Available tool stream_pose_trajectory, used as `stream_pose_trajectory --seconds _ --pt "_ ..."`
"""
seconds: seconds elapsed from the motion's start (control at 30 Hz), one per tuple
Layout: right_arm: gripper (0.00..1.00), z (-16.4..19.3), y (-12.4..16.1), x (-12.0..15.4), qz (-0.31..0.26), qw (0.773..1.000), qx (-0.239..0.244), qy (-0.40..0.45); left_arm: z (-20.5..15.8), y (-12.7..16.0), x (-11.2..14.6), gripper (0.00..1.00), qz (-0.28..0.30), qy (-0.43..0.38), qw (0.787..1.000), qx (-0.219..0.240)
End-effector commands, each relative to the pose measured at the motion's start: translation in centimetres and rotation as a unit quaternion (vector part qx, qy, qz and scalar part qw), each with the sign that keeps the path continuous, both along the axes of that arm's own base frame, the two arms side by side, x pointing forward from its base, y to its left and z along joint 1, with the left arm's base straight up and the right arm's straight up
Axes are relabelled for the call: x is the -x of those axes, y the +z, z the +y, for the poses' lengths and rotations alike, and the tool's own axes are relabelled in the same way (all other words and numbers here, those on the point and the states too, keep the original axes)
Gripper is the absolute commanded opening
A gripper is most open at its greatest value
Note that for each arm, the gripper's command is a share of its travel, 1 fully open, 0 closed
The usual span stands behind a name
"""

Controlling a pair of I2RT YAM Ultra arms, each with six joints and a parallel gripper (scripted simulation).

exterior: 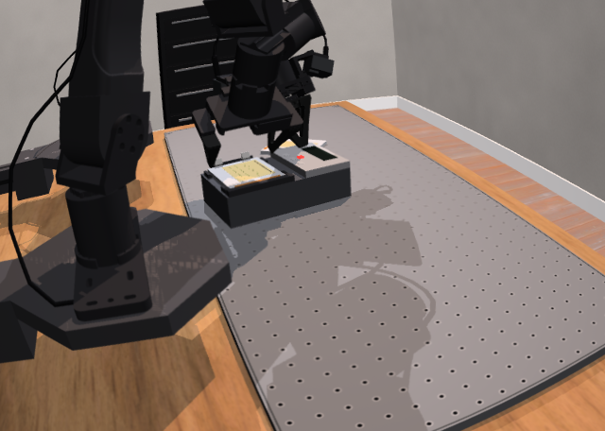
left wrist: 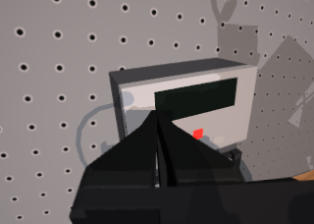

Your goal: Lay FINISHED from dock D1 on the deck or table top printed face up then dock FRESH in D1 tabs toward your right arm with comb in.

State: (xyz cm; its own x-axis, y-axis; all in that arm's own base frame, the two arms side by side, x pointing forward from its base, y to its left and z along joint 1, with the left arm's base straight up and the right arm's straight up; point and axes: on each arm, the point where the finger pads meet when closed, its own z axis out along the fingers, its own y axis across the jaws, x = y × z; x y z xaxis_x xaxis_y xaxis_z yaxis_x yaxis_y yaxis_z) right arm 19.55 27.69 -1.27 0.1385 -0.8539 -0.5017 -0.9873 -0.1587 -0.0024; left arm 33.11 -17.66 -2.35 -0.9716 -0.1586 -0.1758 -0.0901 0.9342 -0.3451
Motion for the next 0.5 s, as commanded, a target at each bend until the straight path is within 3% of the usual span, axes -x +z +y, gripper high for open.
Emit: stream_pose_trajectory --seconds 0.0,0.47 --pt "0.98 -0.25 -0.42 0.19 0.009 1.0 -0.008 -0.005 3.25 -5.12 4.83 0.0 0.087 0.009 0.993 -0.073" --pt "0.98 -0.55 -1.07 0.47 0.013 1.0 -0.005 -0.005 3.25 -5.12 4.83 0.0 0.087 0.009 0.993 -0.073"
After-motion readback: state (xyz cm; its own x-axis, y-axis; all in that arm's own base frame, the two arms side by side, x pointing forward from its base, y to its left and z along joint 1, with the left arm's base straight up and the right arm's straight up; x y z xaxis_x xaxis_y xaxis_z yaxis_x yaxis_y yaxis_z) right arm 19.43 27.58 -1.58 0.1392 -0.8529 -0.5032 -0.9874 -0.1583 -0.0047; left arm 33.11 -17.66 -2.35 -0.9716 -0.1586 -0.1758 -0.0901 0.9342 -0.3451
